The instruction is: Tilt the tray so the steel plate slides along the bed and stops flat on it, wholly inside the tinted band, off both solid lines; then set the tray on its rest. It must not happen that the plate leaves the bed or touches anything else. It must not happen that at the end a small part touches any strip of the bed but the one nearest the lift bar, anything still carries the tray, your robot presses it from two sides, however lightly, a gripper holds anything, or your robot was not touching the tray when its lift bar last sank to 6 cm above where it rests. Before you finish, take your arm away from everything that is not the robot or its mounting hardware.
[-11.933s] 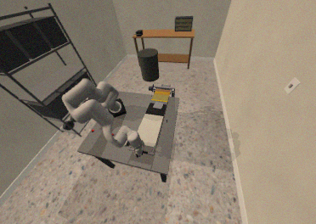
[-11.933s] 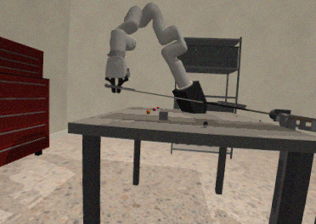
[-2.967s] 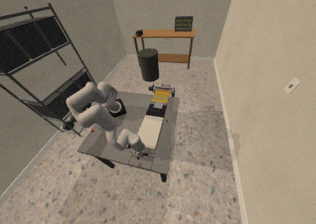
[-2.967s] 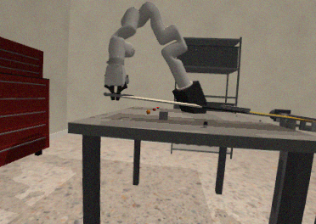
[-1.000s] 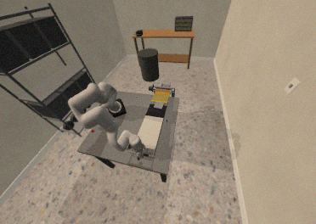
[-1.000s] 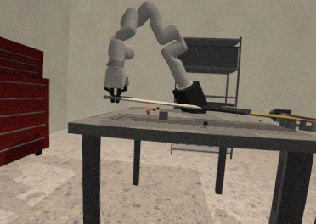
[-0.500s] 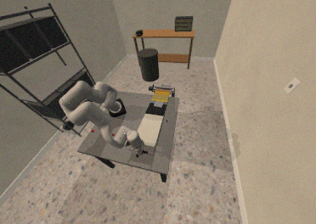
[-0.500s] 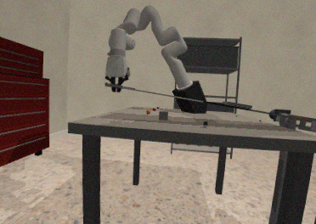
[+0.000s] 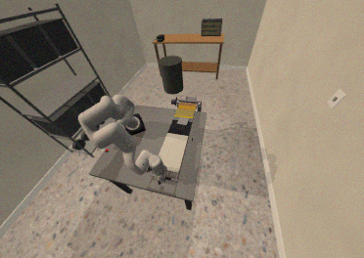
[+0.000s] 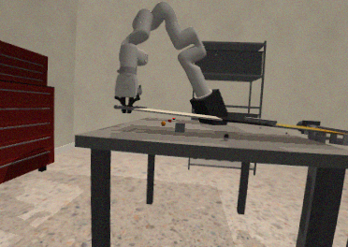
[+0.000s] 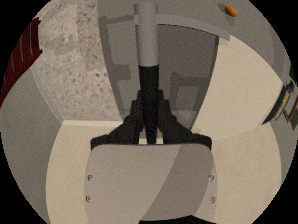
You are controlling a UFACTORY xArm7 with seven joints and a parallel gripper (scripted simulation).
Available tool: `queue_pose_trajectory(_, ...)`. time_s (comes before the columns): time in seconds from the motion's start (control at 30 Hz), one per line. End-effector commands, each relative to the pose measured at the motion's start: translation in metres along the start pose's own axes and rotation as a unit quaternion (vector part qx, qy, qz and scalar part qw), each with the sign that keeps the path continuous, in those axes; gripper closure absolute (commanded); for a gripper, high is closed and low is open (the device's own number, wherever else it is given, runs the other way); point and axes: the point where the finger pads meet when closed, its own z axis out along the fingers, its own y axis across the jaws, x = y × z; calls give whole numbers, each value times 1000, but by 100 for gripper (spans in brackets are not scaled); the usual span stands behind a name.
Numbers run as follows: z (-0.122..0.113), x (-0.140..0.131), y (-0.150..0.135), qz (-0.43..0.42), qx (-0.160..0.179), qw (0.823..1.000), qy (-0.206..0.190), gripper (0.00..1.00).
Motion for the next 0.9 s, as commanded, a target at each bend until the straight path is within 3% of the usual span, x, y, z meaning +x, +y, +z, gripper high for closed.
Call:
queue_pose_trajectory(0.0,0,-1,-1,0,0,1000,-2,100)
queue_pose_trajectory(0.27,1,-1,-1,0,0,1000,-2,100)
queue_pose_trajectory(0.43,-77,-1,7,0,0,1000,-2,100)
queue_pose_trajectory(0.47,-82,-1,8,0,0,1000,-2,100)
queue_pose_trajectory(0.53,-63,-1,5,0,0,1000,-2,100)
queue_pose_trajectory(0.63,-11,-1,0,0,0,1000,-2,100)
queue_pose_trajectory(0.87,-4,-1,-1,0,0,1000,-2,100)
